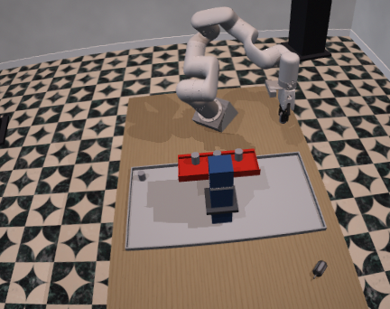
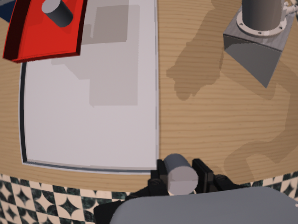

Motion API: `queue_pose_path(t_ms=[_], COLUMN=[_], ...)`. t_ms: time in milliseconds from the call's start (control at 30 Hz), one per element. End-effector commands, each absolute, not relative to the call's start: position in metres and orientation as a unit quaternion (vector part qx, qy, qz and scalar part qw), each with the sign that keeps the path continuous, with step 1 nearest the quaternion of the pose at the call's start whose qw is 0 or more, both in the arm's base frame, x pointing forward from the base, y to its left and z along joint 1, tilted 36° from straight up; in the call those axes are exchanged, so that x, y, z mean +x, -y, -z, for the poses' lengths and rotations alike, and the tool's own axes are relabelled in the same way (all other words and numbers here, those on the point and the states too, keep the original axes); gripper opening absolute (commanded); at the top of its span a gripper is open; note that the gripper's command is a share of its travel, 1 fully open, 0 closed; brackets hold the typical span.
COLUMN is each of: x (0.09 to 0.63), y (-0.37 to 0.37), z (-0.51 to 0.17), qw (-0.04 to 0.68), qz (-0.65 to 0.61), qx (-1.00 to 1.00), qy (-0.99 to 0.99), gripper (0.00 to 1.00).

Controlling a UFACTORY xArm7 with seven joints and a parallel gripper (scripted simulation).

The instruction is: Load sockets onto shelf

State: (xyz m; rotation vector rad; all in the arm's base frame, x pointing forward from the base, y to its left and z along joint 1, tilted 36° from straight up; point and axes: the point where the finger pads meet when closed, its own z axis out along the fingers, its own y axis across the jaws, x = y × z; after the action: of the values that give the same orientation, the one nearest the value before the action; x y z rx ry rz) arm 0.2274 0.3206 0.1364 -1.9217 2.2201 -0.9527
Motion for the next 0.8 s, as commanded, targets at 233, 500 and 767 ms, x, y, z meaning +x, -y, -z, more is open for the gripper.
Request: queue_pose_path(t_ms=[233,500,767], x=[0.204,0.197,0.195], y=[-0.334,-0.338,-0.340], z=[-0.157,-0.162,-0.165], qw=[0.028,0.028,0.028], qz=[0.308,0.308,0.308], qx=[-0.623,-0.623,-0.623], qy=[-0.719,-0.719,-0.719], gripper=[0.00,0.00,0.00])
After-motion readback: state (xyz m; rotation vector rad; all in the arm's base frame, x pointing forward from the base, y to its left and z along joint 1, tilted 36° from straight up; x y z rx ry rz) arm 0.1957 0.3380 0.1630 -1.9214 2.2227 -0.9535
